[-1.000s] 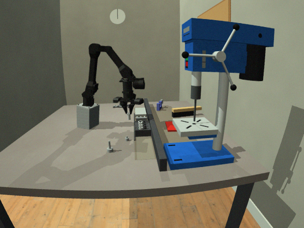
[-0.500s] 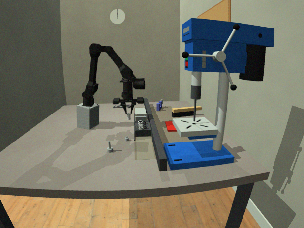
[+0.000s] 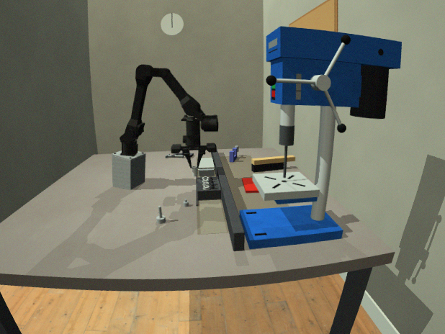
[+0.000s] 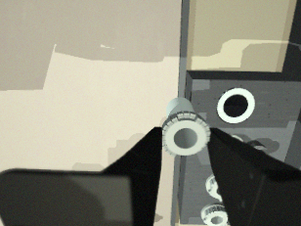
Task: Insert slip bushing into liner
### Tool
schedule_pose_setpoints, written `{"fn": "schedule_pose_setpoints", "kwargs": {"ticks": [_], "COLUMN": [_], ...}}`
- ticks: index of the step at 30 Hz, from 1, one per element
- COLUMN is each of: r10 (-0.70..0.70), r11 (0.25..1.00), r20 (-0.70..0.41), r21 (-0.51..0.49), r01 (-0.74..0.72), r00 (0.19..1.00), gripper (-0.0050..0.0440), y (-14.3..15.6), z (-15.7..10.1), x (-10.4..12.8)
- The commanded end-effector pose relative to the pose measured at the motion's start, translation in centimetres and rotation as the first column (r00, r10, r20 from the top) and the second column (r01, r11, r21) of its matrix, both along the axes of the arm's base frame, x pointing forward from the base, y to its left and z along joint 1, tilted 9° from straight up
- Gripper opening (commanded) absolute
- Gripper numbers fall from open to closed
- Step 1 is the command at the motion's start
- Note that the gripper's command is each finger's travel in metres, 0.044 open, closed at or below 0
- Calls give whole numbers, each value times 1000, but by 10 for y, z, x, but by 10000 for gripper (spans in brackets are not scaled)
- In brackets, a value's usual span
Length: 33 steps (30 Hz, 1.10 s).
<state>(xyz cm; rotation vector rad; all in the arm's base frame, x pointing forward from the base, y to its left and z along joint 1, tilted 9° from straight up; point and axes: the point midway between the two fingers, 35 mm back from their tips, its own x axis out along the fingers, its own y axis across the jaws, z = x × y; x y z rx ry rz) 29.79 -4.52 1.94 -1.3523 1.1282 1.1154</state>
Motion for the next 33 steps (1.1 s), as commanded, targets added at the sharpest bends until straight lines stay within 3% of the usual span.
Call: {"fn": "schedule_pose_setpoints", "kwargs": {"ticks": [1,19,33], "r10": [1,1,1], "r11": [1000,1000,1000], "r20": [20,22,23], "r21": [-5,-5,-5], "r01": [-1,-1,-1], "r00": [1000,1000,1000], "gripper": [-50,-50,-50], "y": [0,1,1], "z": [6,7,7], "x": [13,45,51]}}
